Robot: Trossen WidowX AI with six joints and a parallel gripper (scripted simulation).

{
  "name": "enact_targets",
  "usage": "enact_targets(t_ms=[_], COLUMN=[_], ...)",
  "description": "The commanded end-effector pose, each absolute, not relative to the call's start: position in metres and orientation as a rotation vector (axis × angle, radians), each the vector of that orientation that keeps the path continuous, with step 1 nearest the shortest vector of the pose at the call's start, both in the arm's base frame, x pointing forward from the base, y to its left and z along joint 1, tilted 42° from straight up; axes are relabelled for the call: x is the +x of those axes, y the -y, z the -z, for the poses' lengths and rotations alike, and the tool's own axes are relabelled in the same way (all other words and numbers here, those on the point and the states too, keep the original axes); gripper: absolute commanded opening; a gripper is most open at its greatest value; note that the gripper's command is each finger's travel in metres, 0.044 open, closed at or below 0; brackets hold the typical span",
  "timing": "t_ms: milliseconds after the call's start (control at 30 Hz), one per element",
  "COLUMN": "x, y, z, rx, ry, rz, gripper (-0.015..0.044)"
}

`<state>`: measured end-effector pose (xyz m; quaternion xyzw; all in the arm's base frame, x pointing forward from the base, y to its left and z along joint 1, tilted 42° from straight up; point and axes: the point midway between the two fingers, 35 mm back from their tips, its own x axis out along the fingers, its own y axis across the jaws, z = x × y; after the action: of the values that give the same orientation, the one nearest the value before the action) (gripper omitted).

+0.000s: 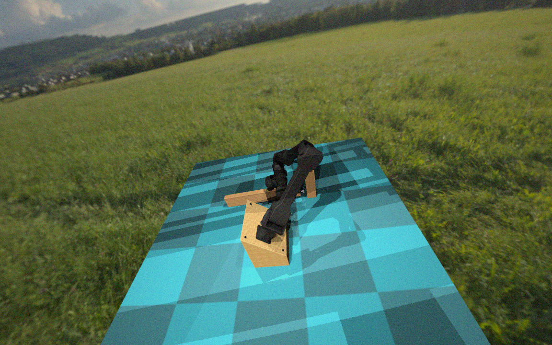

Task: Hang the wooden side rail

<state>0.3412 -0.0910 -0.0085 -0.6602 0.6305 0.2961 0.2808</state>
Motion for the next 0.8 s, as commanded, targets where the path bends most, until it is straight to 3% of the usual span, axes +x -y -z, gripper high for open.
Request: enact_targets(t_ms=[0, 767], x=[0.3429, 0.3428], y=[0.0883, 0.0857], z=[0.0046, 0.0018], rx=[-1.776, -1.776], ry=[-1.681, -1.68], rz=[-0.787, -0.787], gripper=[0.0, 0.0])
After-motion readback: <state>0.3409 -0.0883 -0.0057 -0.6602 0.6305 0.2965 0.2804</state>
